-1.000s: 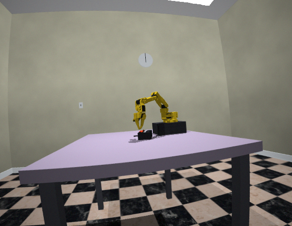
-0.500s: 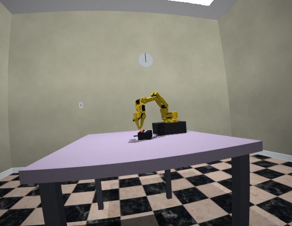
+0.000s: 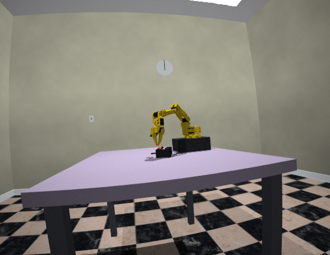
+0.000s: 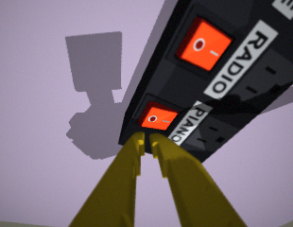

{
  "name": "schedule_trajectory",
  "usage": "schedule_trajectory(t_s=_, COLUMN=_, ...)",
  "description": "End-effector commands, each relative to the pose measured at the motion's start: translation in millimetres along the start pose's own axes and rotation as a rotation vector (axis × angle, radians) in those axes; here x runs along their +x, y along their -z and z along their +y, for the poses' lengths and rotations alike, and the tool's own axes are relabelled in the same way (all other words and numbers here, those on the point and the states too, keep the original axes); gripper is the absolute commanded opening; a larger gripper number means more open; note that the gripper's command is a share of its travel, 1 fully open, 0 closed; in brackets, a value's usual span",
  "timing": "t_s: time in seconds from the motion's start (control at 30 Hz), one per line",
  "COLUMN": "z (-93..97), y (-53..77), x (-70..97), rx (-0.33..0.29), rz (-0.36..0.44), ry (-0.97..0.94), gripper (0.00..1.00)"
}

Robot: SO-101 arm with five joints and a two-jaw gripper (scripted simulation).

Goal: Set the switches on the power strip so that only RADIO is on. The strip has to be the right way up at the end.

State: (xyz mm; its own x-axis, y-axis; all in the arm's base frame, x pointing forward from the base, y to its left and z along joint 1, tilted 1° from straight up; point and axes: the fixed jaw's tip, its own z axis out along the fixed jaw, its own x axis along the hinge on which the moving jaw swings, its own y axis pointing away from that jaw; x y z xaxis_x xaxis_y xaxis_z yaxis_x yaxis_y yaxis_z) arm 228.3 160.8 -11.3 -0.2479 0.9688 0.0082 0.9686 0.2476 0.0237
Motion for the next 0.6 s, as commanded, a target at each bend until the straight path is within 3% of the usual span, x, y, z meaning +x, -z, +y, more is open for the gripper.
schedule_trajectory(t_s=0.0, z=-1.9, y=-2.1, x=1.0, rx=0.011, rz=-0.003, ry=0.010, gripper=0.00)
schedule_trajectory(t_s=0.57, z=-1.9, y=-4.2, x=1.1, rx=0.011, rz=-0.003, ry=0.010, gripper=0.00)
